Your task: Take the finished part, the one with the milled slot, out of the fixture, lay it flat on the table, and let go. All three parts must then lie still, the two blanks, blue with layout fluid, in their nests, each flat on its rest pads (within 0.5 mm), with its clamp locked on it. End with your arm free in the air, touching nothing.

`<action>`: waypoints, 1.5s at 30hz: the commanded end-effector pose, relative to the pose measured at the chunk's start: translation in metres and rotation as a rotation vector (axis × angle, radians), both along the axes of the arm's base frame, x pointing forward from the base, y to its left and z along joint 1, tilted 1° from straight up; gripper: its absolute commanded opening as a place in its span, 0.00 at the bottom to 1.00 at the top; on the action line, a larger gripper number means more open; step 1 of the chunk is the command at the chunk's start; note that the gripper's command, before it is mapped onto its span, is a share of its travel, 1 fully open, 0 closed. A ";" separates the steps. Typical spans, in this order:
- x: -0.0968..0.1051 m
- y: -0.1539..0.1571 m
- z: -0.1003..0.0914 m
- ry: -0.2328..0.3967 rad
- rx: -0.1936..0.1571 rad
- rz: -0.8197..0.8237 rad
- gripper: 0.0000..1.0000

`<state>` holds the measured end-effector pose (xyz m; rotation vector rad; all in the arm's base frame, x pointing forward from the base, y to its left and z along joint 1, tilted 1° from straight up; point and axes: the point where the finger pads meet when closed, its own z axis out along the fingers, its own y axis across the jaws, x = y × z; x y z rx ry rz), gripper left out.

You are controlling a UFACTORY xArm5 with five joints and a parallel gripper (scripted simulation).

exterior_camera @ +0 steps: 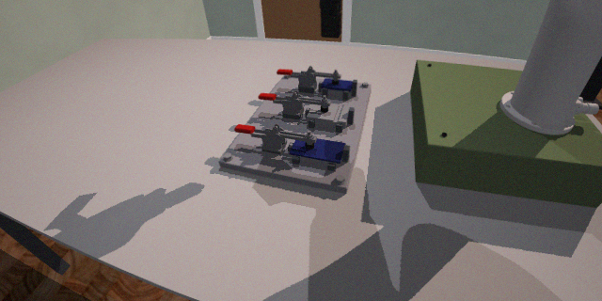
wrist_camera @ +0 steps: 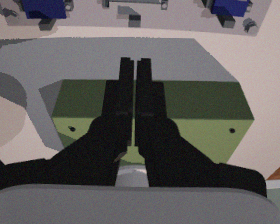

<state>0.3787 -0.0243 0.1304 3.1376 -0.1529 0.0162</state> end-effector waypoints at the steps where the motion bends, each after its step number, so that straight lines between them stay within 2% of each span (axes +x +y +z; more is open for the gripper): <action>1: 0.001 0.000 0.001 -0.004 0.000 0.000 0.00; 13: 0.001 0.000 0.001 -0.004 0.000 0.000 0.00; 14: 0.001 0.000 0.001 -0.004 0.000 0.000 1.00; 45: 0.001 0.000 0.001 -0.004 0.000 0.000 1.00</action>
